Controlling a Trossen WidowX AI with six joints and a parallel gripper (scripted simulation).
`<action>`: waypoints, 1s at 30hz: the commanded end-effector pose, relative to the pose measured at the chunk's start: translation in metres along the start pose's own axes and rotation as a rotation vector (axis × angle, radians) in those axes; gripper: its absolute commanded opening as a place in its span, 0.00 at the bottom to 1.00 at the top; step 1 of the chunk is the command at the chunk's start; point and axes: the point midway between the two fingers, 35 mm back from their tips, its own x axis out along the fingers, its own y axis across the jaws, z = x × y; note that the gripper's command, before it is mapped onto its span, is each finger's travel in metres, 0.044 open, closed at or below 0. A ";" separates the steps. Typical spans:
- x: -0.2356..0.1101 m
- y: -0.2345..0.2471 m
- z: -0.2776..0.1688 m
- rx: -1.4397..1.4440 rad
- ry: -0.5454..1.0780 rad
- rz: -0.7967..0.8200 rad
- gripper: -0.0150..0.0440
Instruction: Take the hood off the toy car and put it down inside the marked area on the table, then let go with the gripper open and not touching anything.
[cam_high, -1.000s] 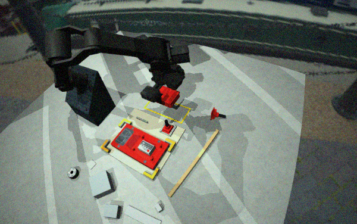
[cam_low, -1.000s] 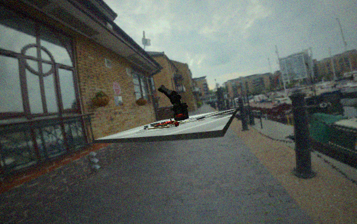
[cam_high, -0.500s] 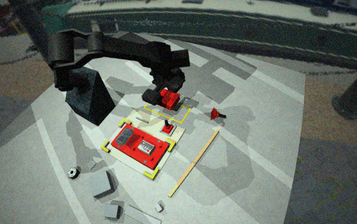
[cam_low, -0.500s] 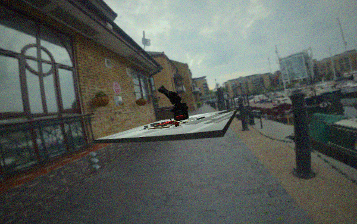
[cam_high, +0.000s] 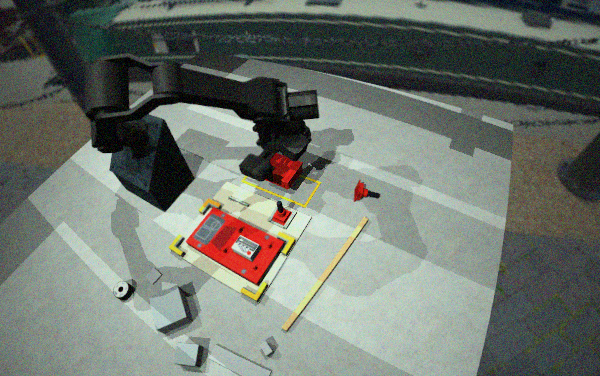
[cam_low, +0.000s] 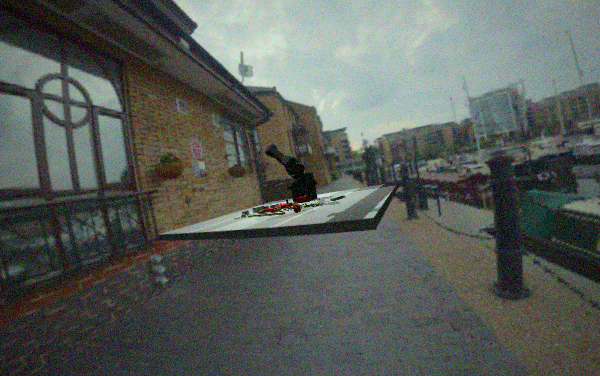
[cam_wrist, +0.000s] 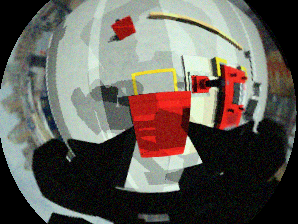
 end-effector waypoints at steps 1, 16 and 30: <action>0.005 -0.001 -0.002 -0.008 0.000 -0.006 0.25; 0.016 -0.001 -0.003 -0.008 0.000 -0.008 0.25; 0.022 -0.001 -0.003 -0.008 0.000 -0.008 0.25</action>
